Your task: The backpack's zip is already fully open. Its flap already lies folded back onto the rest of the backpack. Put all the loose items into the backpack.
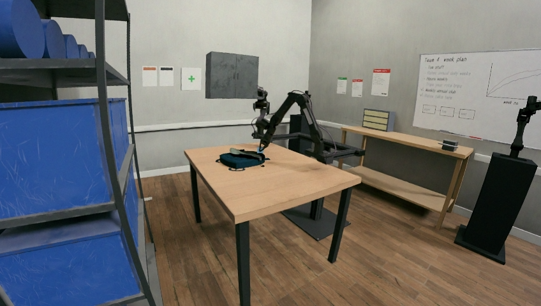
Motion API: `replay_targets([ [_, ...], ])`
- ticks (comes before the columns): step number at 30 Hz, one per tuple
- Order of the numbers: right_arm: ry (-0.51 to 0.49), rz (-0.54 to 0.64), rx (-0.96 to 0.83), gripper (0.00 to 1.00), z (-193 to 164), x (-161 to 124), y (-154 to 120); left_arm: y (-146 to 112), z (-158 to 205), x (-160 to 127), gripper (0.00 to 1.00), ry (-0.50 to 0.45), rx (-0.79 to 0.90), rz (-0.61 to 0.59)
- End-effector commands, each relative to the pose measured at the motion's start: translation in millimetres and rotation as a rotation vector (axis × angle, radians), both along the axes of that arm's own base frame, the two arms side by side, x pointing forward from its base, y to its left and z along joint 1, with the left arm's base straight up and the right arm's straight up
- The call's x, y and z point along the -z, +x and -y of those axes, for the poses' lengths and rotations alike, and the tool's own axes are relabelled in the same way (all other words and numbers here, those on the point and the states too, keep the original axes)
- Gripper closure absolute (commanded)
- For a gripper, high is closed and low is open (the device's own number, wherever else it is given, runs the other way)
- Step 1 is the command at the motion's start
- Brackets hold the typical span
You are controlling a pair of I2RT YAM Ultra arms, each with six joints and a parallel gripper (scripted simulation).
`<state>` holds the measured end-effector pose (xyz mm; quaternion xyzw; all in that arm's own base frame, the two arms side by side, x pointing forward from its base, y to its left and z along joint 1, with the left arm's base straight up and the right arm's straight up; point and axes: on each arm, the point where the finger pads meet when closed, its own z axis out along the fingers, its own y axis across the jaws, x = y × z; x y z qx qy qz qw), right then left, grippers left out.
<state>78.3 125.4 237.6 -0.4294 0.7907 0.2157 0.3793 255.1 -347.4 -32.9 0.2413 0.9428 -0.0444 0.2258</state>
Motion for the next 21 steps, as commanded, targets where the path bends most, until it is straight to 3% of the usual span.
replay_targets([
  [1,0.043,0.035,0.000,0.00,1.7,-18.2,-2.0,11.4,13.6,-11.1,0.60,-0.038,-0.002,0.035],
  [15,0.041,0.034,0.000,0.00,1.6,-17.8,-1.7,25.1,24.1,-25.5,0.60,-0.034,-0.002,0.036],
  [21,0.042,0.035,0.000,0.00,1.7,-17.9,-1.8,26.1,23.2,-16.5,0.60,-0.045,-0.010,0.049],
])
